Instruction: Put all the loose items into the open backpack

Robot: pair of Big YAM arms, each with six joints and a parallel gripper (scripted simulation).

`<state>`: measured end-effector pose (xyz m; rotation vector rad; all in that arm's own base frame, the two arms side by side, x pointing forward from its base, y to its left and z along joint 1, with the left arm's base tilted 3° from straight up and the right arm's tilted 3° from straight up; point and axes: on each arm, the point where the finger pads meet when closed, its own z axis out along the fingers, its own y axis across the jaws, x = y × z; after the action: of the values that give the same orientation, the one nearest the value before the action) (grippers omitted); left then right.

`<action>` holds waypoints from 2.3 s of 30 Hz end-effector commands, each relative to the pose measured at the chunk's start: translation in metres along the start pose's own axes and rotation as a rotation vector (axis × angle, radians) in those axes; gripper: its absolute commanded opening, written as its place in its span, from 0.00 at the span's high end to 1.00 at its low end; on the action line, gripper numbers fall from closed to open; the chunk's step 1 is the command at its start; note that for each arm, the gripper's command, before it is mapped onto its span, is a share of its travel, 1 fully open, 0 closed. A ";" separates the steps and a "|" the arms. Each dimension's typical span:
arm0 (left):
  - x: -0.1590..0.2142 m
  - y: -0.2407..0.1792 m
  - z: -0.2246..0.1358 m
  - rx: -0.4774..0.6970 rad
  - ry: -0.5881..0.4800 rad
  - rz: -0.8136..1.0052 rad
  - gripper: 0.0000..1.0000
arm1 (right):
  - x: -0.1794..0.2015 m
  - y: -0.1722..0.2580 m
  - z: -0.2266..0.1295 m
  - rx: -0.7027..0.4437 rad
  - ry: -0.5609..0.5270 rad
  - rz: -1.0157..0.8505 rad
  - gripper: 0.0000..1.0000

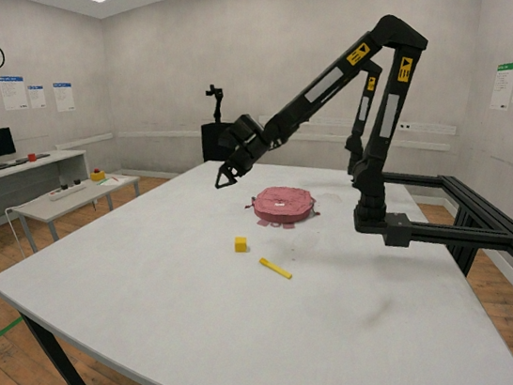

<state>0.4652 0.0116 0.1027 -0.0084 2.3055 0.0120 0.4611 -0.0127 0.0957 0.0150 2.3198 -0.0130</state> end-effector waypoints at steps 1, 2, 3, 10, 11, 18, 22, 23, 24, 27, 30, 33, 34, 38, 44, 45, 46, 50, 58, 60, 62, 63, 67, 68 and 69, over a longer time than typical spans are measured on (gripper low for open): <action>-0.007 -0.001 -0.001 0.002 -0.016 0.000 0.00 | -0.012 0.001 -0.002 -0.002 -0.024 -0.003 0.00; -0.007 -0.001 -0.001 0.002 -0.016 0.000 0.00 | -0.012 0.001 -0.002 -0.002 -0.024 -0.003 0.00; -0.007 -0.001 -0.001 0.002 -0.016 0.000 0.00 | -0.012 0.001 -0.002 -0.002 -0.024 -0.003 0.00; -0.007 -0.001 -0.001 0.002 -0.016 0.000 0.00 | -0.012 0.001 -0.002 -0.002 -0.024 -0.003 0.00; -0.007 -0.001 -0.001 0.002 -0.016 0.000 0.00 | -0.012 0.001 -0.002 -0.002 -0.024 -0.003 0.00; -0.022 -0.001 -0.002 0.002 -0.042 0.000 0.10 | -0.026 0.001 -0.003 -0.001 -0.050 -0.003 0.10; -0.022 -0.001 -0.002 0.002 -0.042 0.000 0.10 | -0.026 0.001 -0.003 -0.001 -0.050 -0.003 0.10; -0.022 -0.001 -0.002 0.002 -0.042 0.000 0.10 | -0.026 0.001 -0.003 -0.001 -0.050 -0.003 0.10; -0.022 -0.001 -0.002 0.002 -0.042 0.000 0.10 | -0.026 0.001 -0.003 -0.001 -0.050 -0.003 0.10; -0.022 -0.001 -0.002 0.002 -0.042 0.000 0.10 | -0.026 0.001 -0.003 -0.001 -0.050 -0.003 0.10; -0.022 -0.001 -0.002 0.002 -0.042 0.000 0.10 | -0.026 0.001 -0.003 -0.001 -0.050 -0.003 0.10; -0.022 -0.001 -0.002 0.002 -0.042 0.000 0.10 | -0.026 0.001 -0.003 -0.001 -0.050 -0.003 0.10; -0.022 -0.001 -0.002 0.002 -0.042 0.000 0.10 | -0.026 0.001 -0.003 -0.001 -0.050 -0.003 0.10; -0.022 -0.001 -0.002 0.002 -0.042 0.000 0.10 | -0.026 0.001 -0.003 -0.001 -0.050 -0.003 0.10; -0.022 -0.001 -0.002 0.002 -0.042 0.000 0.10 | -0.026 0.001 -0.003 -0.001 -0.050 -0.003 0.10; -0.022 -0.001 -0.002 0.002 -0.042 0.000 0.10 | -0.026 0.001 -0.003 -0.001 -0.050 -0.003 0.10; -0.022 -0.001 -0.002 0.002 -0.042 0.000 0.10 | -0.026 0.001 -0.003 -0.001 -0.050 -0.003 0.10; -0.022 -0.001 -0.002 0.002 -0.042 0.000 0.10 | -0.026 0.001 -0.003 -0.001 -0.050 -0.003 0.10; -0.022 -0.001 -0.002 0.002 -0.042 0.000 0.10 | -0.026 0.001 -0.003 -0.001 -0.050 -0.003 0.10; -0.022 -0.001 -0.002 0.002 -0.042 0.000 0.10 | -0.026 0.001 -0.003 -0.001 -0.050 -0.003 0.10; -0.022 -0.001 -0.002 0.002 -0.042 0.000 0.10 | -0.026 0.001 -0.003 -0.001 -0.050 -0.003 0.10; -0.022 -0.001 -0.002 0.002 -0.042 0.000 0.10 | -0.026 0.001 -0.003 -0.001 -0.050 -0.003 0.10; -0.022 -0.001 -0.002 0.002 -0.042 0.000 0.10 | -0.026 0.001 -0.003 -0.001 -0.050 -0.003 0.10; -0.022 -0.001 -0.002 0.002 -0.042 0.000 0.10 | -0.026 0.001 -0.003 -0.001 -0.050 -0.003 0.10; -0.022 -0.001 -0.002 0.002 -0.042 0.000 0.10 | -0.026 0.001 -0.003 -0.001 -0.050 -0.003 0.10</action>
<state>0.4652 0.0116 0.1027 -0.0084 2.3055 0.0120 0.4611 -0.0127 0.0957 0.0150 2.3198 -0.0130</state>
